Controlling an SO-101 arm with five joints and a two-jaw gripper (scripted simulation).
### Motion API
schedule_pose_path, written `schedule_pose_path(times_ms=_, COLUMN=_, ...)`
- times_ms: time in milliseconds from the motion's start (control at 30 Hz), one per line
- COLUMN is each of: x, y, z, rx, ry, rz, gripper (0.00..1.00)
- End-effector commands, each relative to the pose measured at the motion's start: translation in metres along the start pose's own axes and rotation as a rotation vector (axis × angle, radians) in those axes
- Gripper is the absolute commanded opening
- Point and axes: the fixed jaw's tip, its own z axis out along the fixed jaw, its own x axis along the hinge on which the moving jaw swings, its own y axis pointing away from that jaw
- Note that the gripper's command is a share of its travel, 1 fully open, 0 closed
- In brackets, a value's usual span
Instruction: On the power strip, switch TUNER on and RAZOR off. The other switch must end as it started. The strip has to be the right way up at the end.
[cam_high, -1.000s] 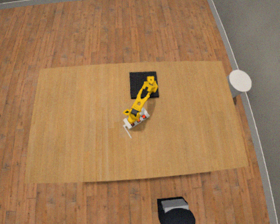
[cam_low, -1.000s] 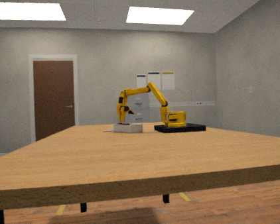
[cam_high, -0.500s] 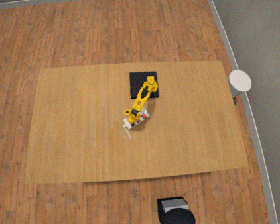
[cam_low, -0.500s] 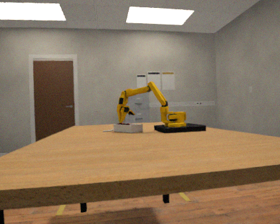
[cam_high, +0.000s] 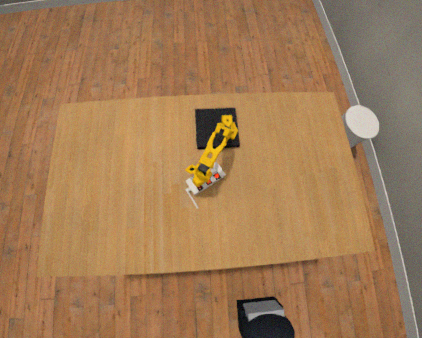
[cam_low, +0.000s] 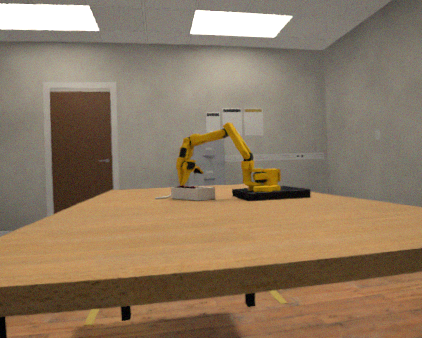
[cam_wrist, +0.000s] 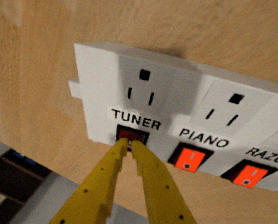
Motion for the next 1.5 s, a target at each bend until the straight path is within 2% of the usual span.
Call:
schedule_pose_path(times_ms=0, x=-0.003, y=-0.003, z=0.005, rx=0.017, ry=-0.008, rz=-0.003, gripper=0.0)
schedule_pose_path(times_ms=1467, x=-0.007, y=-0.01, z=0.015, rx=0.017, ry=-0.009, rz=-0.001, gripper=0.0)
